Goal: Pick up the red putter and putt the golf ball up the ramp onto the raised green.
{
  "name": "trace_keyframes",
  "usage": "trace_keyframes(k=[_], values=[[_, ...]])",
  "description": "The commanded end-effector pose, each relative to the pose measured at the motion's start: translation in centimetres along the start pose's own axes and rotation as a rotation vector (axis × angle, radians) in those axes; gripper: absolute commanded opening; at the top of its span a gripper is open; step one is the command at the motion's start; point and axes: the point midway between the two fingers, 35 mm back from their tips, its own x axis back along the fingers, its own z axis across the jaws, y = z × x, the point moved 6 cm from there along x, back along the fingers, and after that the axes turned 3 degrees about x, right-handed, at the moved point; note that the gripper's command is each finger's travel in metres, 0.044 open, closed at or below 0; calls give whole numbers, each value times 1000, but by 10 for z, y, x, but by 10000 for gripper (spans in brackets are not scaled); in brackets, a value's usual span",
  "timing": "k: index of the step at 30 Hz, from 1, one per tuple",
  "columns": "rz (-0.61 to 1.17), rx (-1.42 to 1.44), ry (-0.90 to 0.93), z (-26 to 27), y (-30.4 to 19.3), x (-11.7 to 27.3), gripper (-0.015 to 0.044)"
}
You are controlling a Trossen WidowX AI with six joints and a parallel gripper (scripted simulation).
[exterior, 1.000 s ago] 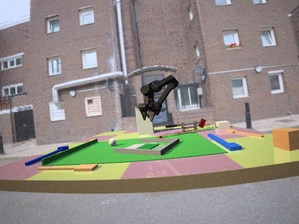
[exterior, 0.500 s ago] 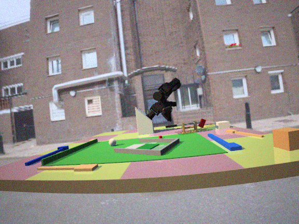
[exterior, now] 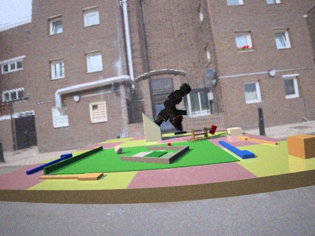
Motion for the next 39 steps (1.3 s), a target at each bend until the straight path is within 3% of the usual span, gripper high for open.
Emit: trace_keyframes(k=[1, 29, 39], values=[[-7, -5, 0, 1, -2, -8, 440], [-9, -5, -1, 2, -11, -48, 440], [-6, 2, -2, 0, -10, -45, 177]])
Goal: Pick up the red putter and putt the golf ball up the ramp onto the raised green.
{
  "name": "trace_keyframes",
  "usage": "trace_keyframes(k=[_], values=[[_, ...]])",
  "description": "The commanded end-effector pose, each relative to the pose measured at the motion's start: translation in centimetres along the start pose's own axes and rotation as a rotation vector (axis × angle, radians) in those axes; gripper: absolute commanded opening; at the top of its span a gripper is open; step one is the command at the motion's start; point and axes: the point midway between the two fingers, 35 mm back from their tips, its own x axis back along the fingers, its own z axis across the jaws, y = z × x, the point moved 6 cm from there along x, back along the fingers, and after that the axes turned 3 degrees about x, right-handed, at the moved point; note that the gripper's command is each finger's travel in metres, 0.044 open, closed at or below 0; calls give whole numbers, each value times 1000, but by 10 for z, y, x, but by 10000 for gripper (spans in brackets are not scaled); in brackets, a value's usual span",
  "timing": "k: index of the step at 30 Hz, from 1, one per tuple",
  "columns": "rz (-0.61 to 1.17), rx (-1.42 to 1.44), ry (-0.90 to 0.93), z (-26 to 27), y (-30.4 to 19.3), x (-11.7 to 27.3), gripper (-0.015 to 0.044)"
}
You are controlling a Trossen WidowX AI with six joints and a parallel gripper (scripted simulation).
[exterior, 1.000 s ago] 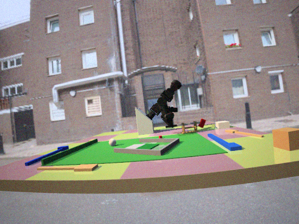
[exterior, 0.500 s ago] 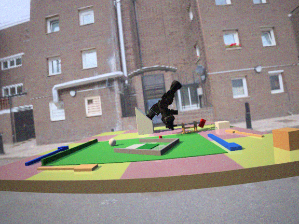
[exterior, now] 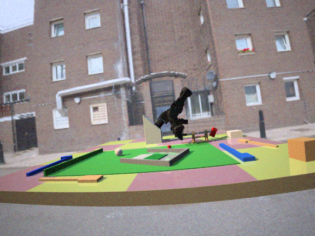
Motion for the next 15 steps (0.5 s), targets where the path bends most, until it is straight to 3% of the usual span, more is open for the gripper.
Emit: trace_keyframes(k=[1, 6, 15], values=[[0, 1, 0, 0, 0, 0, 151], [0, 1, 0, 0, 0, 0, 20], [3, 1, 0, -1, 0, 4, 0]])
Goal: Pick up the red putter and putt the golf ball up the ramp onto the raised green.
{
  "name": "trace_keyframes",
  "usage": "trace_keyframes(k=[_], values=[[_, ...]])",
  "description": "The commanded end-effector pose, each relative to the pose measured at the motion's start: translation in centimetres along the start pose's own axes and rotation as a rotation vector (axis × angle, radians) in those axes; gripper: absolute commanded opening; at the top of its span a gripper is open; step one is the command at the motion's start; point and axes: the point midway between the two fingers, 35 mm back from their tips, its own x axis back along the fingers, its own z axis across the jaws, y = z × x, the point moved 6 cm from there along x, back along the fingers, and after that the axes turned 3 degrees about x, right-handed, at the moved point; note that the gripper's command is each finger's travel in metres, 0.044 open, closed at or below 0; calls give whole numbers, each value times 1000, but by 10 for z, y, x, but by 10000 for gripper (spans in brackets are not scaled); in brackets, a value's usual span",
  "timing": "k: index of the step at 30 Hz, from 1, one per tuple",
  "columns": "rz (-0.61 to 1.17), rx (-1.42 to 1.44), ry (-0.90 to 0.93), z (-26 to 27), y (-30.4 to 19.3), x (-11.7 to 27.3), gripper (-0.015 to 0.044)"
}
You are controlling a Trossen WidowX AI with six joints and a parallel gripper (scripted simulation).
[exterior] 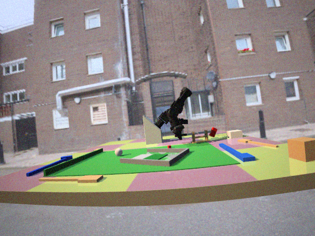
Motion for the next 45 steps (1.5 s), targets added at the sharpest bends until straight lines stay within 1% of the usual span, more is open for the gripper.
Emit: trace_keyframes(k=[1, 21, 25, 26, 36, 45], values=[[4, 4, -2, -2, 1, 6, 0], [7, 2, 0, -3, 22, 89, 0], [2, 2, -1, -2, 25, 96, 0], [9, -12, -2, -3, 20, 88, 0], [101, -478, -56, -7, -42, 115, 0], [160, -931, -119, 3, -101, 142, 0]])
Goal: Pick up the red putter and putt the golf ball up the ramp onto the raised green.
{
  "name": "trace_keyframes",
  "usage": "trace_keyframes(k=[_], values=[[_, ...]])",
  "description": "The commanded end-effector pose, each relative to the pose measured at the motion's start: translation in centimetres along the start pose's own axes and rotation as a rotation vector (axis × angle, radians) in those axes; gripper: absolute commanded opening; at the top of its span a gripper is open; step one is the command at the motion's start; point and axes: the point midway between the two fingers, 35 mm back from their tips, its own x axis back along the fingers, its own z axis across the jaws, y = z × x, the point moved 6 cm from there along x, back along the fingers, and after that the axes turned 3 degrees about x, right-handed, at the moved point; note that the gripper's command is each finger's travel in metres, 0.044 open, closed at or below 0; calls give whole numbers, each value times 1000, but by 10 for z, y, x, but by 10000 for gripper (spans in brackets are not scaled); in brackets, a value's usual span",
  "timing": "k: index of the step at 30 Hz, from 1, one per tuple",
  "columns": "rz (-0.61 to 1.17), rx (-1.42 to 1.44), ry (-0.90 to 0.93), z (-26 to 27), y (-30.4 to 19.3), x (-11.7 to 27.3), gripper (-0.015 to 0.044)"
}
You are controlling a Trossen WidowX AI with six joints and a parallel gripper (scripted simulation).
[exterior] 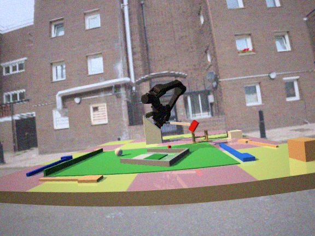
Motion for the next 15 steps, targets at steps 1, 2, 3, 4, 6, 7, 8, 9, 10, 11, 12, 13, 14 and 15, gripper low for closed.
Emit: trace_keyframes(k=[1, 2, 3, 4, 6, 7, 8, 9, 10, 11, 12, 13, 14, 15], values=[[22, -223, -31, -17, -27, 10, 0], [26, -274, -37, -20, -34, 11, 0], [31, -325, -42, -23, -40, 13, 0], [34, -375, -48, -26, -47, 15, 0], [41, -477, -58, -31, -61, 18, 0], [44, -528, -63, -33, -68, 20, 0], [47, -578, -68, -35, -75, 21, 0], [50, -629, -73, -37, -82, 23, 0], [52, -680, -77, -39, -89, 24, 0], [56, -721, -81, -40, -96, 25, 0], [59, -761, -86, -41, -104, 26, 0], [62, -803, -89, -42, -111, 27, 0], [65, -844, -93, -42, -118, 28, 0], [67, -884, -96, -43, -125, 29, 0]])
